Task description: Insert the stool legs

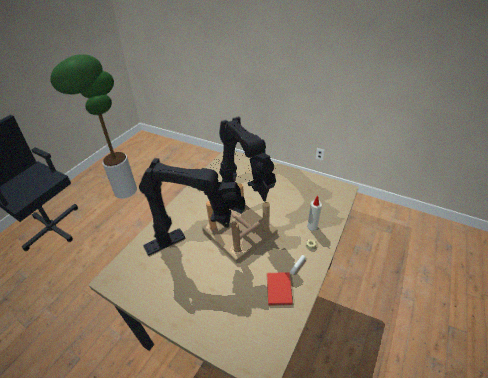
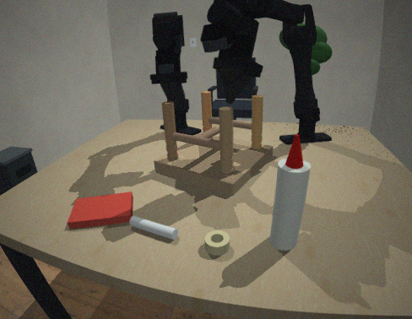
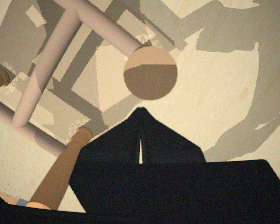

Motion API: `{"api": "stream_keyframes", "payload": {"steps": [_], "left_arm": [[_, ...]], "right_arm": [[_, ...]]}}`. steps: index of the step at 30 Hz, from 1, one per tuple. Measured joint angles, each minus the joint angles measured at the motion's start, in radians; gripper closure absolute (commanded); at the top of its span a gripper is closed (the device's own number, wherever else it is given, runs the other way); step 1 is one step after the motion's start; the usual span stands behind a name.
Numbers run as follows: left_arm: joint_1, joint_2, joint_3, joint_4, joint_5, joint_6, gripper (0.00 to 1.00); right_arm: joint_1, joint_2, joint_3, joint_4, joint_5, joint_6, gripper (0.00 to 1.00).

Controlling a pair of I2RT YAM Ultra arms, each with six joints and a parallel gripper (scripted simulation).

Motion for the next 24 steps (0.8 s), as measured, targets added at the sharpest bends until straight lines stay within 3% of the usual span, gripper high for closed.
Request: {"api": "stream_keyframes", "payload": {"steps": [12,24], "left_arm": [[-0.002,-0.015,0.154,-0.134,0.0,-0.001,1.0],[-0.001,-0.023,0.14,-0.132,0.0,-0.001,1.0]], "right_arm": [[0.0,0.0,0.0,0.0,0.0,0.0,1.0],[0.0,0.0,0.0,0.0,0.0,0.0,1.0]]}}
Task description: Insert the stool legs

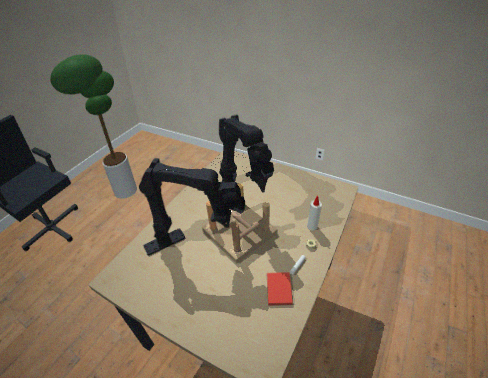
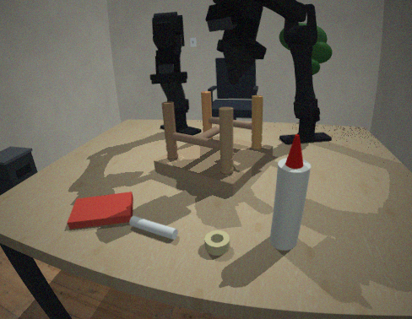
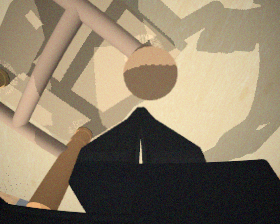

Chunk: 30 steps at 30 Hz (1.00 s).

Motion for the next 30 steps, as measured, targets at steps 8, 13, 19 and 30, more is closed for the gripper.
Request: {"api": "stream_keyframes", "payload": {"steps": [8,13,19,30], "left_arm": [[0.0,0.0,0.0,0.0,0.0,0.0,1.0],[0.0,0.0,0.0,0.0,0.0,0.0,1.0],[0.0,0.0,0.0,0.0,0.0,0.0,1.0],[0.0,0.0,0.0,0.0,0.0,0.0,1.0]], "right_arm": [[0.0,-0.003,0.006,-0.01,0.0,0.0,1.0],[0.0,-0.002,0.026,-0.027,0.0,0.0,1.0],[0.0,-0.002,0.058,-0.071,0.0,0.0,1.0],[0.001,-0.002,0.2,-0.175,0.0,0.0,1.0]]}}
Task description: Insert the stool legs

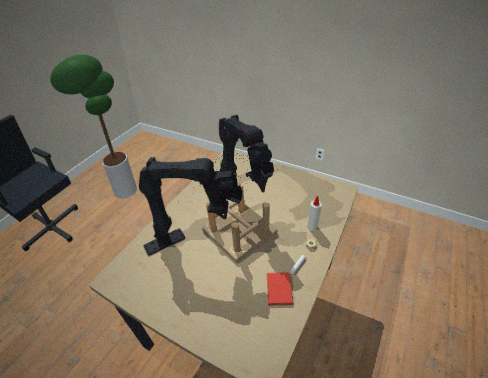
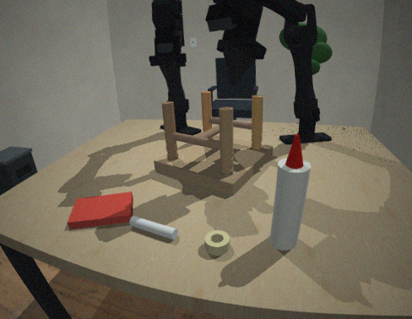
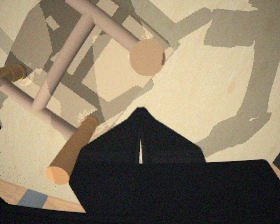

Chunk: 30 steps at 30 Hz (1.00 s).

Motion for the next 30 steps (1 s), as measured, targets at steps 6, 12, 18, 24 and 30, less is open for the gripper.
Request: {"api": "stream_keyframes", "payload": {"steps": [6,12,18,24,30], "left_arm": [[0.0,0.0,0.0,0.0,0.0,0.0,1.0],[0.0,0.0,0.0,0.0,0.0,0.0,1.0],[-0.008,-0.011,-0.026,-0.01,0.0,0.0,1.0],[-0.042,-0.085,-0.122,-0.045,0.003,0.0,1.0],[-0.098,-0.227,-0.255,-0.119,0.008,0.0,1.0]], "right_arm": [[0.0,-0.001,-0.006,-0.005,0.0,0.0,1.0],[0.0,-0.003,-0.006,-0.006,0.0,0.0,1.0],[-0.002,0.013,0.005,-0.01,0.0,0.0,1.0],[-0.006,0.067,0.074,-0.039,-0.002,0.0,1.0],[-0.013,0.14,0.185,-0.069,-0.003,0.0,1.0]]}}
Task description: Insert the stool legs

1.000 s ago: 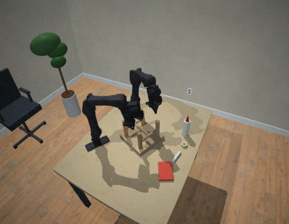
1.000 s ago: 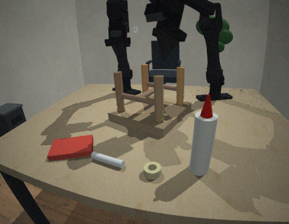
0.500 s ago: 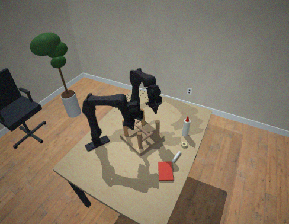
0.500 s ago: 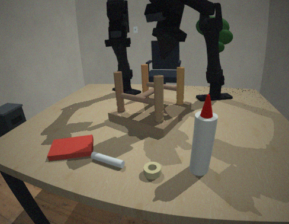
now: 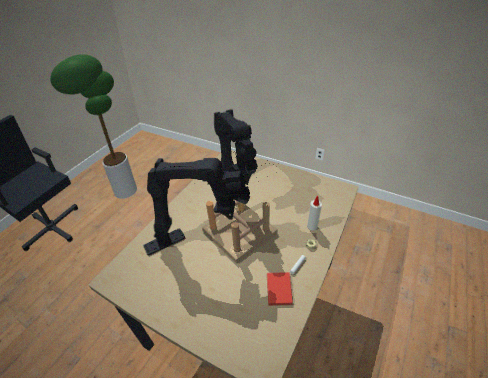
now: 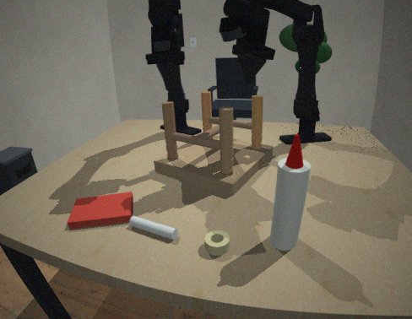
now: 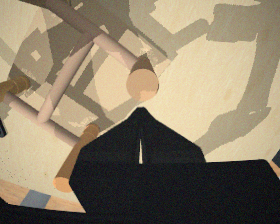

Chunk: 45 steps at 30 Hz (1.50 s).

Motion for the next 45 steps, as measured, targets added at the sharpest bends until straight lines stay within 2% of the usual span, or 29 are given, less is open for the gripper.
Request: {"api": "stream_keyframes", "payload": {"steps": [10,45], "left_arm": [[-0.062,-0.143,-0.151,-0.049,-0.002,0.0,1.0],[-0.064,-0.156,-0.162,-0.051,0.0,-0.002,1.0]], "right_arm": [[-0.005,0.085,0.126,-0.032,-0.003,0.0,1.0],[-0.007,0.092,0.135,-0.048,-0.003,0.0,1.0]]}}
